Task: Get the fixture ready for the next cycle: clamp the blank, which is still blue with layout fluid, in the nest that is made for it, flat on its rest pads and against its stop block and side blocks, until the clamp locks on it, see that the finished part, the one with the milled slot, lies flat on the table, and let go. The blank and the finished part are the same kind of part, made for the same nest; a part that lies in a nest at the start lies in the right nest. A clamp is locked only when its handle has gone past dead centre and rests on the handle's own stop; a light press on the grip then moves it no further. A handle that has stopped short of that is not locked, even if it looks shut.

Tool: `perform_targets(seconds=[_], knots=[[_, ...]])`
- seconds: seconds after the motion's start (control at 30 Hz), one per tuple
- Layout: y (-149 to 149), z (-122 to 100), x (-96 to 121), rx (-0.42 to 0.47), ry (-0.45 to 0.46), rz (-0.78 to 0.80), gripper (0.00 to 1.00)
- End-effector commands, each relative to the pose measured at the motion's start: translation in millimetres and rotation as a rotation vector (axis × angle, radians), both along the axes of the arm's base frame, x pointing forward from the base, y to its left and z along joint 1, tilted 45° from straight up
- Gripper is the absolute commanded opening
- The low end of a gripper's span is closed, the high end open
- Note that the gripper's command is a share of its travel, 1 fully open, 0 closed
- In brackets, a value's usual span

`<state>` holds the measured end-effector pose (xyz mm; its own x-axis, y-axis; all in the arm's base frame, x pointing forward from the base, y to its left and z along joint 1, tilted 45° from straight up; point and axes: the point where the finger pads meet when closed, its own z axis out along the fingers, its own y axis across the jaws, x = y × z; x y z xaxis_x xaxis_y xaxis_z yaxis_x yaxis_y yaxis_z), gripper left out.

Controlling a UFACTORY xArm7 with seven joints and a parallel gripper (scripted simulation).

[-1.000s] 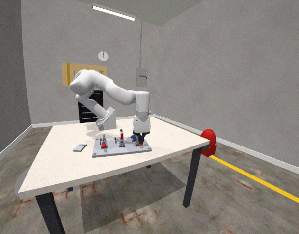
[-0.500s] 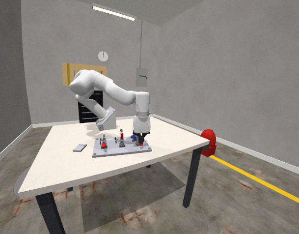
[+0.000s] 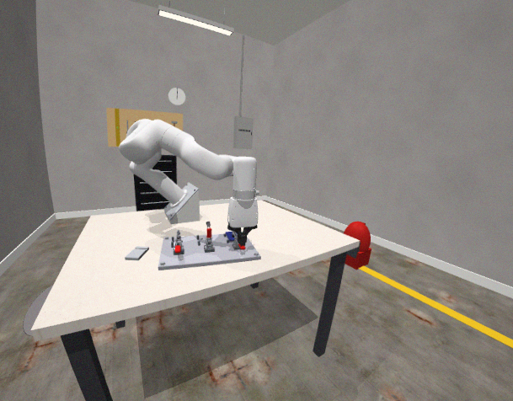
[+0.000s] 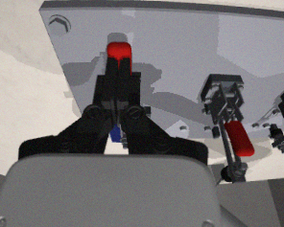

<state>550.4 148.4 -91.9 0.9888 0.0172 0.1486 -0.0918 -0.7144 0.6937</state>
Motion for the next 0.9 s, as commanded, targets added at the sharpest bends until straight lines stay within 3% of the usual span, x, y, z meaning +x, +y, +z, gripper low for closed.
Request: perform_targets(seconds=[0.0,0.33,0.87], knots=[[11,9,0,0.004,-0.003,0.004,0.0],[35,33,-5,0.004,-0.003,0.004,0.0],[49,47,-7,0.005,-0.003,0.004,0.0]])
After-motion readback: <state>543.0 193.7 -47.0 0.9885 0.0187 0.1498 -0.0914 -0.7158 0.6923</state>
